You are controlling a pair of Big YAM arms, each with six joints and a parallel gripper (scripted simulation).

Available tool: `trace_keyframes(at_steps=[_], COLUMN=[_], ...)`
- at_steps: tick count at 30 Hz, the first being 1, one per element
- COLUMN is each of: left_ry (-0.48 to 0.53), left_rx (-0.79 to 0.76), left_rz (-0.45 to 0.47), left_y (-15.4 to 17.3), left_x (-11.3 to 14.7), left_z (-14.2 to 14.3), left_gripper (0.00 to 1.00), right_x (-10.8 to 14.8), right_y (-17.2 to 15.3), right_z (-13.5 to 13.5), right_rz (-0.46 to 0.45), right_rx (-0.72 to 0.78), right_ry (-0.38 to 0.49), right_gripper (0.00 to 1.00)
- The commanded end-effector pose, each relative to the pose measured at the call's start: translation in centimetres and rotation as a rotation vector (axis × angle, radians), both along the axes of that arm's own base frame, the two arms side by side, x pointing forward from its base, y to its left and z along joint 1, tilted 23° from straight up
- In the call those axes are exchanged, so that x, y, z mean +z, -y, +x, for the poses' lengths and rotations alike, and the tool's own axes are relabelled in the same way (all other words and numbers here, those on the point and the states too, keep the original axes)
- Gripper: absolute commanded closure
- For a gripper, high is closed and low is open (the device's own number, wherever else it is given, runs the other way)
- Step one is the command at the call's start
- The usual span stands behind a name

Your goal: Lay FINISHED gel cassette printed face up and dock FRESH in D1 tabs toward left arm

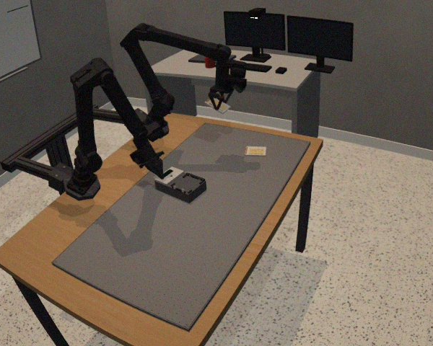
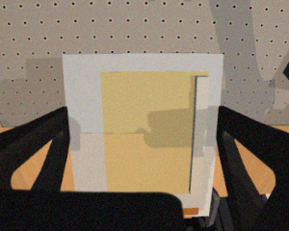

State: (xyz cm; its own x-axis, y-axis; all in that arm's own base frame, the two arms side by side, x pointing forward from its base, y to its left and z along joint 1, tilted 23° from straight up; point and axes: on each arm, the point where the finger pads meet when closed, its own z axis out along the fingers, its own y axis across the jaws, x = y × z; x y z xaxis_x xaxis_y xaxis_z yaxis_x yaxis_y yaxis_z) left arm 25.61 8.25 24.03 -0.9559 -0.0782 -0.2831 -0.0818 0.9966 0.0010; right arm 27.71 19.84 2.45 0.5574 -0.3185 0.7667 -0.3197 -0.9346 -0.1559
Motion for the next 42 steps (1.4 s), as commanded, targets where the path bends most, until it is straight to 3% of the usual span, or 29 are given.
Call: trace_keyframes(at_steps=[1, 36, 42], left_ry=[0.052, 0.052, 0.039], left_rx=[0.005, 0.005, -0.193], left_rz=[0.019, 0.019, 0.045], left_y=[-0.8, -0.8, 1.2], left_x=[2.9, 2.9, 2.0], left_z=[1.0, 1.0, 3.0], left_gripper=[1.0, 1.0, 1.0], right_x=[-4.0, -4.9, -4.9], right_y=[2.0, 2.9, 2.9], right_z=[-1.4, -1.8, -1.8], right_rz=[-0.059, -0.059, -0.059], right_rx=[-0.004, -0.004, -0.004], right_ry=[-0.084, -0.084, -0.084], right_gripper=[1.0, 1.0, 1.0])
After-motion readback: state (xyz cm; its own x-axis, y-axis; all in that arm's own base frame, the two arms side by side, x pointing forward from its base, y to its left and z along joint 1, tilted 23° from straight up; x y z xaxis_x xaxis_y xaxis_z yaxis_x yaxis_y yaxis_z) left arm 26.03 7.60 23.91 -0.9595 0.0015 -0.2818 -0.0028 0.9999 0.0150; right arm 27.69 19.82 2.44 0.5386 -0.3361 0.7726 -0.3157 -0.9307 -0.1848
